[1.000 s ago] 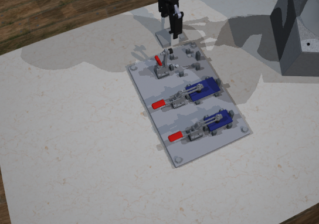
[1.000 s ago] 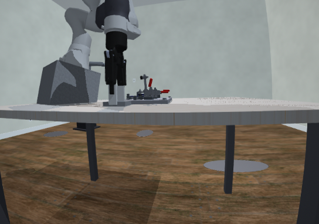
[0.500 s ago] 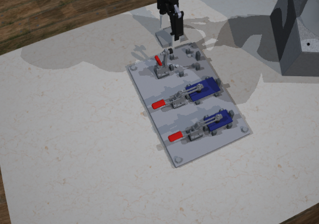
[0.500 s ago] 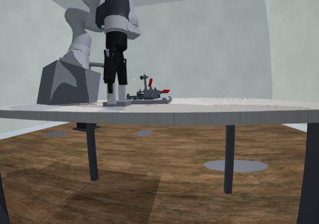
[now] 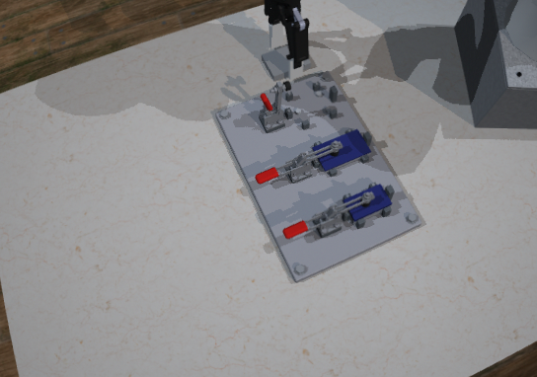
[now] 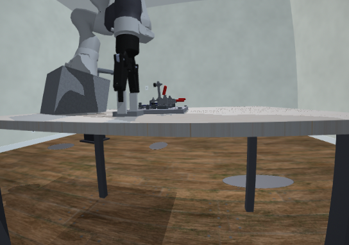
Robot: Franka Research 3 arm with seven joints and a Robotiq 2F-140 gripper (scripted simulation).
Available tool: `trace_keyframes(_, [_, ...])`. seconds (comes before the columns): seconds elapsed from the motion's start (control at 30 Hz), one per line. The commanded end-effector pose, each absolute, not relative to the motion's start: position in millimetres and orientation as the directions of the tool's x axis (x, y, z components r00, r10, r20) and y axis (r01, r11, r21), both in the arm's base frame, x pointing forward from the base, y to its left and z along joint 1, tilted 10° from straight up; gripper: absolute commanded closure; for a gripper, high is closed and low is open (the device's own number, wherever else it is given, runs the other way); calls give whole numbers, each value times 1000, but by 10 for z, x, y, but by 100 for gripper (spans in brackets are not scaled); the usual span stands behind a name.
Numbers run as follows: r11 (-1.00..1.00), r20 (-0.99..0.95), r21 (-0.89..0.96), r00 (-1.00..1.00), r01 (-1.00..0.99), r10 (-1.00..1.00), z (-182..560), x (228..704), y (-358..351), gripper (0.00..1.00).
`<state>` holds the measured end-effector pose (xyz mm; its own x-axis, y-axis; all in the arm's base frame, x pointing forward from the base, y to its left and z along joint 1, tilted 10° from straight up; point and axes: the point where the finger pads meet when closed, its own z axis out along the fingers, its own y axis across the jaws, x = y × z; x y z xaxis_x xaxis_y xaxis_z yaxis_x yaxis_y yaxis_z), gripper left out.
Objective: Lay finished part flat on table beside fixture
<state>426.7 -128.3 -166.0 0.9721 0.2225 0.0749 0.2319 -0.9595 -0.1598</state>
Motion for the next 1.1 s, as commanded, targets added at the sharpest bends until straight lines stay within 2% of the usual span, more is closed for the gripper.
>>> trace_keyframes(0.0, [-961, 76, -158, 974, 225, 215, -1663, 4275, -1298, 46])
trace_keyframes(0.77, [-961, 76, -158, 974, 225, 215, -1604, 4273, -1308, 46])
trace_keyframes(1.07, [-961, 76, -158, 974, 225, 215, -1315, 4262, -1358, 46])
